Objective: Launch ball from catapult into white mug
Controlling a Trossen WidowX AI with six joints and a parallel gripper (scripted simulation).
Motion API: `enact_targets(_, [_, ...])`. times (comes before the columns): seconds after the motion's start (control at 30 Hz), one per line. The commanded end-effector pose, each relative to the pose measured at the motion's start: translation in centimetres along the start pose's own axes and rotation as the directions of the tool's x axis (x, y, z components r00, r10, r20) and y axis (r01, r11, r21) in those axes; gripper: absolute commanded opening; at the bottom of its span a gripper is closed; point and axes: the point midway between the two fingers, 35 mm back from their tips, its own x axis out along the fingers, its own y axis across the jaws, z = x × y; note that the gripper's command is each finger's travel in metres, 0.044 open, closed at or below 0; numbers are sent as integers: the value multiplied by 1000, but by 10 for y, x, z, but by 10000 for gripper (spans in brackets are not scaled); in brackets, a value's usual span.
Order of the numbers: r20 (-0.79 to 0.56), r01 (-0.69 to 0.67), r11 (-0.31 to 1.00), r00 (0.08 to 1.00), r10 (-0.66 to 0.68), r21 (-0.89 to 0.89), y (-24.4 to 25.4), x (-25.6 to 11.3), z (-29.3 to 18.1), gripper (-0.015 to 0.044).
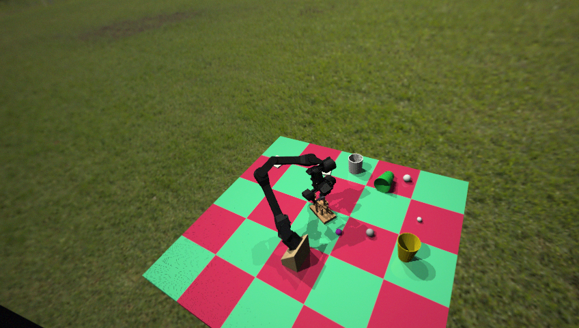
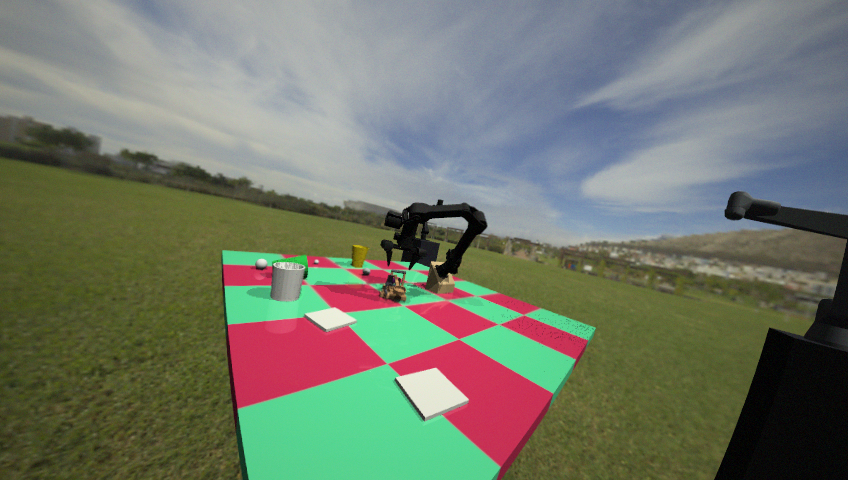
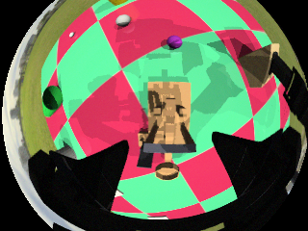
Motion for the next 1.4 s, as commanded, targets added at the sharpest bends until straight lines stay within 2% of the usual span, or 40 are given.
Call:
enact_targets(0.0, [-72, 44, 996, 997, -38, 81, 2, -11, 30, 440])
enact_targets(0.17, [-87, 52, 994, 995, -43, 95, 1, -10, 35, 440])
enact_targets(0.27, [-88, 52, 994, 995, -43, 95, -1, 23, 31, 440])
enact_targets(0.33, [-89, 52, 994, 995, -44, 95, -3, 34, 30, 440])
enact_targets(1.37, [-91, 53, 994, 995, -44, 95, -4, 78, 25, 440])
